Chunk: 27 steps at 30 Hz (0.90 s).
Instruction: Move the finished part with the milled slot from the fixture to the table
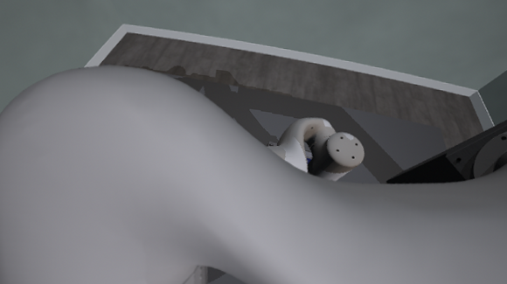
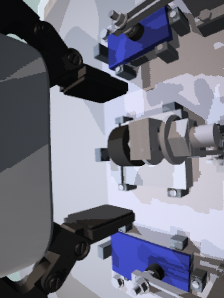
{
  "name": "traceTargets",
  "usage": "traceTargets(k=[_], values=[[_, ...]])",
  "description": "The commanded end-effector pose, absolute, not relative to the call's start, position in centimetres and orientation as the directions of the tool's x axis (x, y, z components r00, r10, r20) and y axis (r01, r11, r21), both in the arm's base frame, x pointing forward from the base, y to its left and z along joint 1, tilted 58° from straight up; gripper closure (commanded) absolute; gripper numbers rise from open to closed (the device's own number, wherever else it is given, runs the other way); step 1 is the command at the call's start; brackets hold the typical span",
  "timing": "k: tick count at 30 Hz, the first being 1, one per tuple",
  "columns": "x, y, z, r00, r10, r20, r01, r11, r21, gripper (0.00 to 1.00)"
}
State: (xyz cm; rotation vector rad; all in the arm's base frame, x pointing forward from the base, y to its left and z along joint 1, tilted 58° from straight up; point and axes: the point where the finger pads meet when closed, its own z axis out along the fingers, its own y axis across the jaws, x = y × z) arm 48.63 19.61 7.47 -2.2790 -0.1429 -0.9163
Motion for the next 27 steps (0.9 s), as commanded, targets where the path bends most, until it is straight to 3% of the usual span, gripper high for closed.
traceTargets(k=[1,27], values=[[48.64,19.61,7.45,0.748,-0.139,0.649,0.33,-0.771,-0.545,0.0],[48.98,19.98,7.13,0.748,-0.139,0.649,0.33,-0.771,-0.545,0.0]])
